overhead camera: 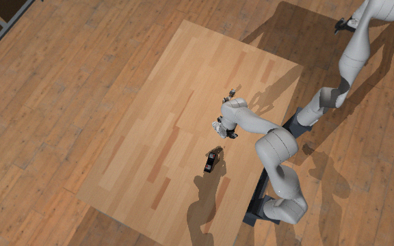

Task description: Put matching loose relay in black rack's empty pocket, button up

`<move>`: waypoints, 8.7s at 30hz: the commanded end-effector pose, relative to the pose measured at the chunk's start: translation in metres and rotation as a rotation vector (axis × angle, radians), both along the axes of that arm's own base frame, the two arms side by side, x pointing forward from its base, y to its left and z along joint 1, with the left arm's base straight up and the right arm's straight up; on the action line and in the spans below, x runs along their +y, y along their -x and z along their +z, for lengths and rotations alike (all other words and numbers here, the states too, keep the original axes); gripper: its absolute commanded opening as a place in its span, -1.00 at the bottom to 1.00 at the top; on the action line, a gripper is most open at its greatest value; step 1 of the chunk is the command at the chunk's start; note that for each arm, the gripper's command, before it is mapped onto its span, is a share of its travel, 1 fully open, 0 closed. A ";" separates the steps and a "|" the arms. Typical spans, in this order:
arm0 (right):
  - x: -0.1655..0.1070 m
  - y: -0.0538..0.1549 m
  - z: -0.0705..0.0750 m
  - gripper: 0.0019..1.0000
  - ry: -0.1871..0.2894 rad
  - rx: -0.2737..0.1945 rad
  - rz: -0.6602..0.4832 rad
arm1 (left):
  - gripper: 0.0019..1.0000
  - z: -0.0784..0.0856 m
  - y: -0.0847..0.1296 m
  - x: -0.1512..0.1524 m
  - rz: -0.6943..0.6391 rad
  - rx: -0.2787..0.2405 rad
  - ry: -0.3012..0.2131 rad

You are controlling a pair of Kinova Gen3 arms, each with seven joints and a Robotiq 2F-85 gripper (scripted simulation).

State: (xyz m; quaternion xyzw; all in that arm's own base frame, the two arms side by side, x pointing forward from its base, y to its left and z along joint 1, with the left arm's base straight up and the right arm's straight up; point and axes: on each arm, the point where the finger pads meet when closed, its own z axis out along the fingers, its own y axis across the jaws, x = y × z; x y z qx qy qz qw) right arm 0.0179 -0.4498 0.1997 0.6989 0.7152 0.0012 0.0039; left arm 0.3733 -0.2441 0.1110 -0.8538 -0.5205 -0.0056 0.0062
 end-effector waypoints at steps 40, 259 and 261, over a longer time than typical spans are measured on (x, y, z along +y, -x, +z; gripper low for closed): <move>0.000 0.003 0.000 1.00 -0.004 0.007 0.009 | -0.31 -0.002 -0.011 0.162 0.122 0.004 0.014; 0.000 0.003 0.000 1.00 -0.004 0.007 0.009 | -0.31 -0.046 -0.013 0.160 0.587 0.003 0.012; 0.000 0.003 0.000 1.00 -0.004 0.007 0.009 | -0.31 -0.046 -0.013 0.160 0.587 0.003 0.012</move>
